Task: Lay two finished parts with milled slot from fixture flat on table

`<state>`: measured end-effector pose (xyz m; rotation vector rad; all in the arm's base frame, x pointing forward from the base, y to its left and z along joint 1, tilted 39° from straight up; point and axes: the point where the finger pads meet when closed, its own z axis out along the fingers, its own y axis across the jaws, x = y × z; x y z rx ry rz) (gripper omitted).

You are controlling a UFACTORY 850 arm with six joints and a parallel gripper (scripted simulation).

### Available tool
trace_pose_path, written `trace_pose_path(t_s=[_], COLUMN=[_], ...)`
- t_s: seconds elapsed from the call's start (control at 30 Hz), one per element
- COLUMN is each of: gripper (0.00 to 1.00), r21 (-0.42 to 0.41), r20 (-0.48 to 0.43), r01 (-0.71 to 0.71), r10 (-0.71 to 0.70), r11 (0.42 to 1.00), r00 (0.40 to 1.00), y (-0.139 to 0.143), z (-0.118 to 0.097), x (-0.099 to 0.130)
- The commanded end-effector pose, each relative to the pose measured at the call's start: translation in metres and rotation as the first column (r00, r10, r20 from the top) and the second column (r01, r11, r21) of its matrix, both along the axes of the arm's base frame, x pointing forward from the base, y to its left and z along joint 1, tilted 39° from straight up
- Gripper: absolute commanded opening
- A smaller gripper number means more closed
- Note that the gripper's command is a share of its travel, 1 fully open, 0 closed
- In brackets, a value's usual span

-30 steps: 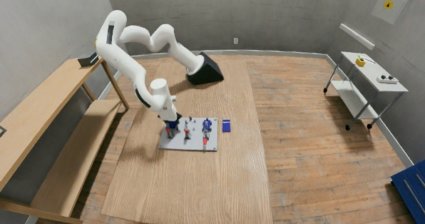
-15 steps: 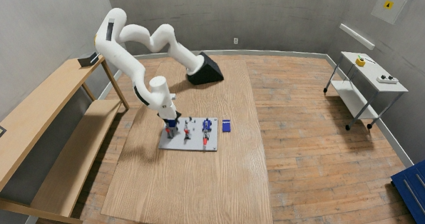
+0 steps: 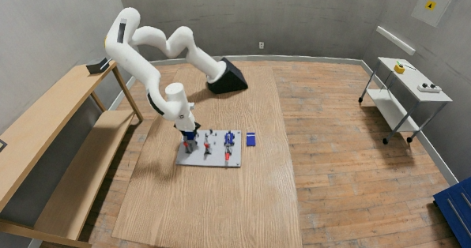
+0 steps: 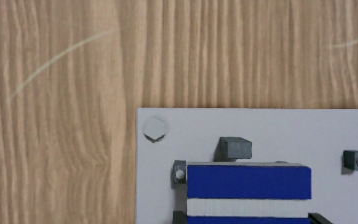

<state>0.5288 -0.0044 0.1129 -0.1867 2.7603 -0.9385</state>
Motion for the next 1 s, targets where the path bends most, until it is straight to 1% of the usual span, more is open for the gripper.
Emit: trace_pose_path(t_s=[0.0, 0.53, 0.97], gripper=[0.00, 0.00, 0.00], r21=[0.000, 0.000, 0.000], r20=[0.001, 0.001, 0.001], r01=[-0.001, -0.001, -0.001], r10=[0.001, 0.001, 0.001], r11=[1.000, 1.000, 1.000], r00=[1.000, 1.000, 1.000], y=[0.001, 0.003, 0.017], z=[0.001, 0.005, 0.022], x=[0.000, -0.002, -0.013])
